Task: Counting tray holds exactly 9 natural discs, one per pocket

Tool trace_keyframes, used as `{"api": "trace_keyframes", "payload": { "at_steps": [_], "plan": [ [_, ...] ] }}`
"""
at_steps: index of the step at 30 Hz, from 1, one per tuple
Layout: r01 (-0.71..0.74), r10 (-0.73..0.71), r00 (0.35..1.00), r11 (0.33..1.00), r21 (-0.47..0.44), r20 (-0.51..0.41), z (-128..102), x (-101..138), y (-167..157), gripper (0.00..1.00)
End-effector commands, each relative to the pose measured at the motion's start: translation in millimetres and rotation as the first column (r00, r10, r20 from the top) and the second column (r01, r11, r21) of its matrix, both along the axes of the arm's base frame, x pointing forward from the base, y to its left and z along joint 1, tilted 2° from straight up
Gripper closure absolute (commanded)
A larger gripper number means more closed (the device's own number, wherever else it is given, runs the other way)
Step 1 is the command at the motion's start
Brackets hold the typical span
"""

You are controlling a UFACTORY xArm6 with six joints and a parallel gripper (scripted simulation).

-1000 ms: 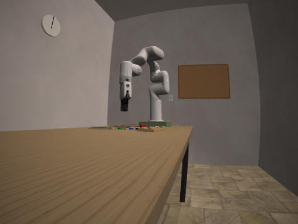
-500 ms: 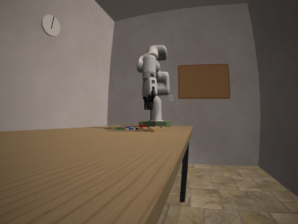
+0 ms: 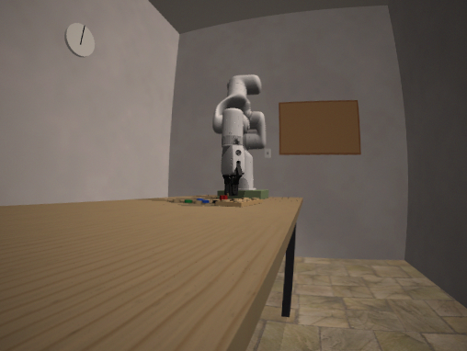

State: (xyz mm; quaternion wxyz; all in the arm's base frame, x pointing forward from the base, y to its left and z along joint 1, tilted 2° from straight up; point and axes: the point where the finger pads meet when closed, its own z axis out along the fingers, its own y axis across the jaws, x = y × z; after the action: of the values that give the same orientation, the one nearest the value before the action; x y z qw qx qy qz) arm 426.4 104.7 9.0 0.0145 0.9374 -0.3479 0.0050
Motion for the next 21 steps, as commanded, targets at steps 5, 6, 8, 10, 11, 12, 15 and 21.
{"api": "trace_keyframes", "payload": {
  "at_steps": [5, 6, 8, 10, 11, 12, 15, 21],
  "plan": [
    [-0.001, 0.001, 1.000, 1.000, 0.003, 0.008, -3, 3, 1, 1.00],
    [-0.001, 0.001, 1.000, 1.000, 0.003, 0.008, -5, 3, 1, 1.00],
    [-0.001, 0.001, 1.000, 1.000, 0.003, 0.008, -8, 3, 1, 1.00],
    [-0.001, 0.001, 1.000, 1.000, 0.003, 0.008, -10, 3, 1, 1.00],
    [-0.001, 0.001, 1.000, 1.000, 0.003, 0.008, -10, 3, 1, 1.00],
    [-0.001, 0.001, 1.000, 1.000, 0.003, 0.008, -10, 3, 1, 1.00],
    [-0.001, 0.001, 1.000, 1.000, 0.003, 0.008, -11, 3, 1, 1.00],
    [-0.001, 0.001, 1.000, 1.000, 0.003, 0.008, -11, 3, 1, 1.00]
  ]
}}
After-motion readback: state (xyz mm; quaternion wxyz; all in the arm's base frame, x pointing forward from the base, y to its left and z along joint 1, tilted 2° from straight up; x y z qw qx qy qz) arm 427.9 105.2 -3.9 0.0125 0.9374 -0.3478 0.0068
